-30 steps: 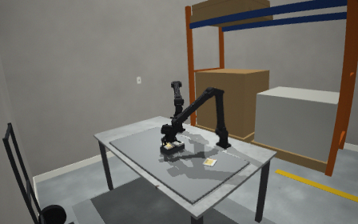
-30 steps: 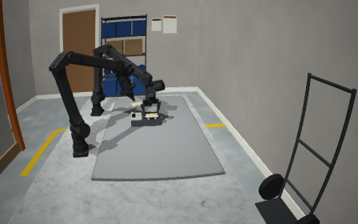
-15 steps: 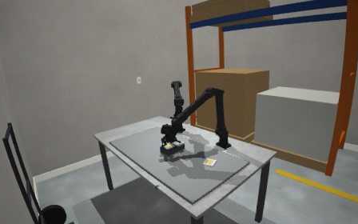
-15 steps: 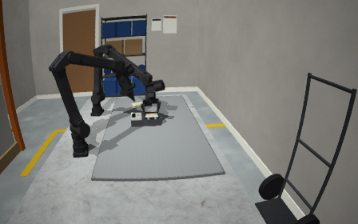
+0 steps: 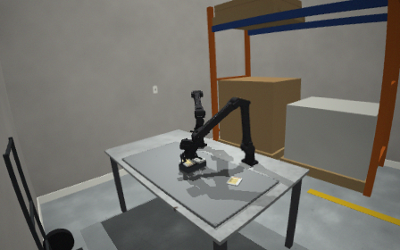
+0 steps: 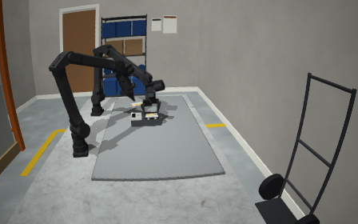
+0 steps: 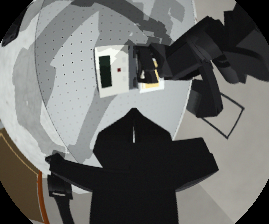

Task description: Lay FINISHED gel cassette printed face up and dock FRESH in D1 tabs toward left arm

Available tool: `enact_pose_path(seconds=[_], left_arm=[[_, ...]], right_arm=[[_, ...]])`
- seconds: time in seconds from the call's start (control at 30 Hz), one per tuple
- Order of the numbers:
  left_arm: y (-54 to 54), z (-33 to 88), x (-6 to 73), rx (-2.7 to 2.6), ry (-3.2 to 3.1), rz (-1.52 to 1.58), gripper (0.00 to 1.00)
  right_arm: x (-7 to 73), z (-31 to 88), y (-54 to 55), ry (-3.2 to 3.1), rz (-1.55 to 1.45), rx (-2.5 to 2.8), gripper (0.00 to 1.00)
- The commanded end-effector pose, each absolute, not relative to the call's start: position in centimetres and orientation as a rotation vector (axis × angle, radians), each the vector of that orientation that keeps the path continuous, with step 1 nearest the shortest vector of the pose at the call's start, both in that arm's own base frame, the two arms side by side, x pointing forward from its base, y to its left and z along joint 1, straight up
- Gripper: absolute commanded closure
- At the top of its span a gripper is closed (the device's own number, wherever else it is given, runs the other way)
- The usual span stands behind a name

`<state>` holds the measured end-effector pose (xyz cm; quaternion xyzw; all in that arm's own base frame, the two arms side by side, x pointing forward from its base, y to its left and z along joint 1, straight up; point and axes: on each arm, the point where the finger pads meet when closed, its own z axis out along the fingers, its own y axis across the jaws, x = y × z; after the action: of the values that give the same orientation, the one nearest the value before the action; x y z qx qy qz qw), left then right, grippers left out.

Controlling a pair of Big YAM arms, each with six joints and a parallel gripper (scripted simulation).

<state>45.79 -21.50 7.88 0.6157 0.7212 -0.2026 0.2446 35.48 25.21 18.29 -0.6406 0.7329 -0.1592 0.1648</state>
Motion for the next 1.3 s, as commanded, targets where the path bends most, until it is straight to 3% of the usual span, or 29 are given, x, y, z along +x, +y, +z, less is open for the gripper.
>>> enact_pose_path(seconds=[0.0,1.27], left_arm=[[-21.6,8.6,46.1,1.682,1.963,-0.55,1.0],[-21.6,8.6,46.1,1.682,1.963,-0.55,1.0]], right_arm=[[36.1,18.1,25.6,2.091,-0.454,-1.804,1.0],[36.4,12.7,25.2,2.129,-0.471,-1.829,1.0]])
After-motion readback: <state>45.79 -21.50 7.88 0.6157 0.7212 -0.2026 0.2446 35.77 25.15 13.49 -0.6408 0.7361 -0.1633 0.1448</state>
